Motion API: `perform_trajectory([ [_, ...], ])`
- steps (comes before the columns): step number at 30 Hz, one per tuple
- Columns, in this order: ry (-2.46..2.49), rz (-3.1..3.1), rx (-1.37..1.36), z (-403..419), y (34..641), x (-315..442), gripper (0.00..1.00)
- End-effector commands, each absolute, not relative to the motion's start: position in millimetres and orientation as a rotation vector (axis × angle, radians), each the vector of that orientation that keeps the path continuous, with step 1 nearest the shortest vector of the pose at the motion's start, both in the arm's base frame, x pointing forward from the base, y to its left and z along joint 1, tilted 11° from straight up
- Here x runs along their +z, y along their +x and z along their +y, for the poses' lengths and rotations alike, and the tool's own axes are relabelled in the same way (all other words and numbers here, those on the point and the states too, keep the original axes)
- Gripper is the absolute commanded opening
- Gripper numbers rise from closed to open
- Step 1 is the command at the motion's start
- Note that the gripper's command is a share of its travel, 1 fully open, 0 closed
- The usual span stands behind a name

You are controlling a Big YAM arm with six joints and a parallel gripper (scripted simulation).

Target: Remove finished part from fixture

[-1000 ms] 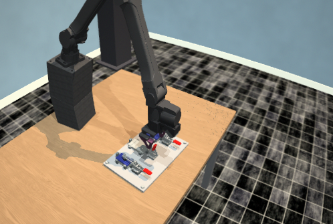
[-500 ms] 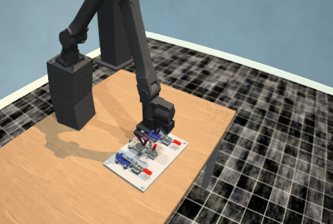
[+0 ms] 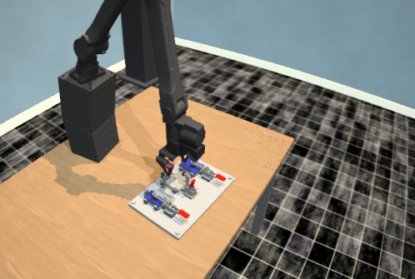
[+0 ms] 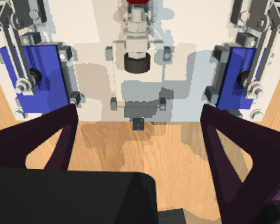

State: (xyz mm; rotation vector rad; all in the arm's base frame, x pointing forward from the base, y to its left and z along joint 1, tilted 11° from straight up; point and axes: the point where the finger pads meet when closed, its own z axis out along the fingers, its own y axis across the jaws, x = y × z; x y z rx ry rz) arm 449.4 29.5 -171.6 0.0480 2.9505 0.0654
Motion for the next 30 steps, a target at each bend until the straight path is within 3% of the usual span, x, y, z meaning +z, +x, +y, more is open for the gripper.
perform_trajectory([
  [1, 0.041, 2.943, 0.066, 35, 441, -171, 0.92],
  [30, 0.041, 2.948, 0.065, 36, 441, -200, 0.92],
])
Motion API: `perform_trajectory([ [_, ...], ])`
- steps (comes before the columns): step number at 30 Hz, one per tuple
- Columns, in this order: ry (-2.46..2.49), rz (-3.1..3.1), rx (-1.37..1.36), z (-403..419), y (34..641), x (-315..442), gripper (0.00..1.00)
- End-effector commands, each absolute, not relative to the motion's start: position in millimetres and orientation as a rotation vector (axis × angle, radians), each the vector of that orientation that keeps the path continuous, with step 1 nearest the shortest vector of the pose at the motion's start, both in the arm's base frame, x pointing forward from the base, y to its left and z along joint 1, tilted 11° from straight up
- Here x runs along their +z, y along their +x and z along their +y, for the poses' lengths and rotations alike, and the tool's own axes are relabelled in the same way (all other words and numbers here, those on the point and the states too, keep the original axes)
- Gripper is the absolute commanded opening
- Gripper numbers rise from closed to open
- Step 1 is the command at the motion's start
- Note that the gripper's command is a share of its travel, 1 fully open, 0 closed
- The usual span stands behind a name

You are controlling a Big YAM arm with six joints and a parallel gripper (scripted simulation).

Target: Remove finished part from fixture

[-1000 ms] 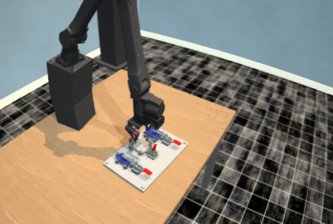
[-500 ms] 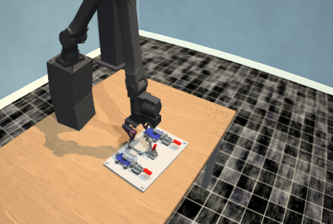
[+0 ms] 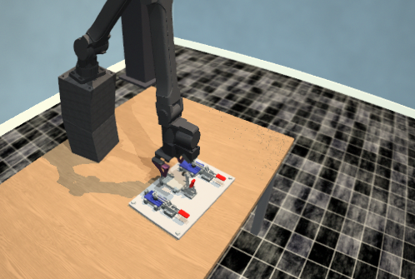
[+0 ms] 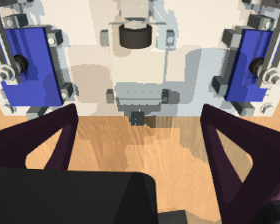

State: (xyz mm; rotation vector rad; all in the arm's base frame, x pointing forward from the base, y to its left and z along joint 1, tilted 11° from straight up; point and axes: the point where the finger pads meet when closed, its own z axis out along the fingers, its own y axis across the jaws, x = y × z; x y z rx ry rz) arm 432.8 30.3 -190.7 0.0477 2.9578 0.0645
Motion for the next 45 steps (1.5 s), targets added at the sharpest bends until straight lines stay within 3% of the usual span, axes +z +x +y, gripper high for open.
perform_trajectory([
  [1, 0.040, 2.948, 0.065, 36, 442, -203, 0.92],
  [19, 0.041, 2.957, 0.064, 37, 444, -239, 0.92],
  [45, 0.039, 2.950, 0.066, 39, 442, -230, 0.92],
])
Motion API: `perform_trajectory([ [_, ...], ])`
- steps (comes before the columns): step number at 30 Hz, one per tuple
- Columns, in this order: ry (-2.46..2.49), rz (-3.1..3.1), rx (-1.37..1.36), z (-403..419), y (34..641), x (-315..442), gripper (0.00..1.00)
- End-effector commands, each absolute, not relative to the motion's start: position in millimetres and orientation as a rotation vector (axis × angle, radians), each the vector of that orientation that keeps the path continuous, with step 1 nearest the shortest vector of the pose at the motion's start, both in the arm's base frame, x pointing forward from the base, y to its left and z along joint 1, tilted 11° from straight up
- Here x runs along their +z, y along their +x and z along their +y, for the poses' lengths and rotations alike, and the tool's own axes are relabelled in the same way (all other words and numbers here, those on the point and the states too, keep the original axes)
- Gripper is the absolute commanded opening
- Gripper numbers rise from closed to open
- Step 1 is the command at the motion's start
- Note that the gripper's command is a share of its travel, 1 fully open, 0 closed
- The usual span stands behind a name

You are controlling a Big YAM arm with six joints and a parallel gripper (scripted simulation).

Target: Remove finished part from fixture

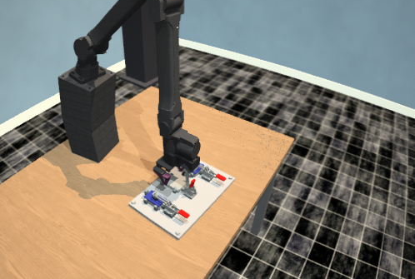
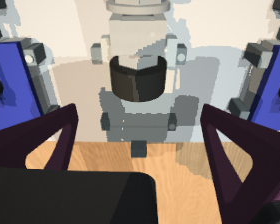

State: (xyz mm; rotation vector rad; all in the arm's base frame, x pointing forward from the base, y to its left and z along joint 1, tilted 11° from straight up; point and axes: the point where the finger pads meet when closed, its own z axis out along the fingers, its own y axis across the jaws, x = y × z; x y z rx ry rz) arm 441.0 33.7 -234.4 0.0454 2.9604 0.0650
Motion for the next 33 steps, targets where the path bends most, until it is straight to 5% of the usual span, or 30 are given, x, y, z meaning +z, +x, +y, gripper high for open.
perform_trajectory([
  [1, 0.038, 2.949, 0.066, 39.0, 441.8, -229.7, 0.92],
  [33, 0.036, 2.948, 0.067, 39.7, 441.6, -229.0, 0.92],
])
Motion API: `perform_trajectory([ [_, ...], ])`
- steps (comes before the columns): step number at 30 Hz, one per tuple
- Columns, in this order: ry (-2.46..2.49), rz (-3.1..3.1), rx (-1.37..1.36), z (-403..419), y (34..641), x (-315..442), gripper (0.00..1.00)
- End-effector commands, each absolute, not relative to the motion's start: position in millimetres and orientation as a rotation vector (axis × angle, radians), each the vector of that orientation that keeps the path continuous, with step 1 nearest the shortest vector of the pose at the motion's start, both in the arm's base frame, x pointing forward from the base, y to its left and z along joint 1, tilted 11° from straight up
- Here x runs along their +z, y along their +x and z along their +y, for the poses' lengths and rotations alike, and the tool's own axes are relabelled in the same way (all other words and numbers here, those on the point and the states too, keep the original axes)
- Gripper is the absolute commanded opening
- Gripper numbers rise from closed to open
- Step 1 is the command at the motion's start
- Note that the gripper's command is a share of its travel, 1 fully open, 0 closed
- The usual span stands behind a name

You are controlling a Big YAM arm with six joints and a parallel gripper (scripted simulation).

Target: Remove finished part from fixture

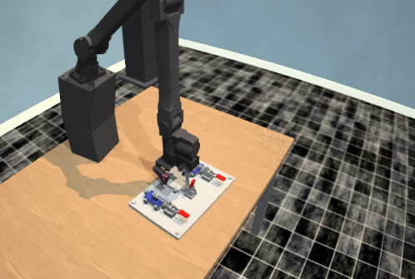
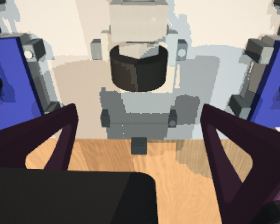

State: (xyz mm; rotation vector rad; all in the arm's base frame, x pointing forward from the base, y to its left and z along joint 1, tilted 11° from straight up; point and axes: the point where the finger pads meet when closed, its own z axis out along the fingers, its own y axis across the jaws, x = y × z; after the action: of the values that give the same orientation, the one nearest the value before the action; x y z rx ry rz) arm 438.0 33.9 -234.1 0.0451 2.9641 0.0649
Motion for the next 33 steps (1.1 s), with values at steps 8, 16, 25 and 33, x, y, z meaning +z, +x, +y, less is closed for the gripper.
perform_trajectory([
  [8, 0.036, 2.943, 0.068, 40, 445, -228, 0.92],
  [16, 0.036, 2.936, 0.069, 40, 449, -227, 0.92],
  [25, 0.035, 2.931, 0.069, 41, 452, -226, 0.92],
  [33, 0.035, 2.930, 0.070, 41, 453, -226, 0.92],
])
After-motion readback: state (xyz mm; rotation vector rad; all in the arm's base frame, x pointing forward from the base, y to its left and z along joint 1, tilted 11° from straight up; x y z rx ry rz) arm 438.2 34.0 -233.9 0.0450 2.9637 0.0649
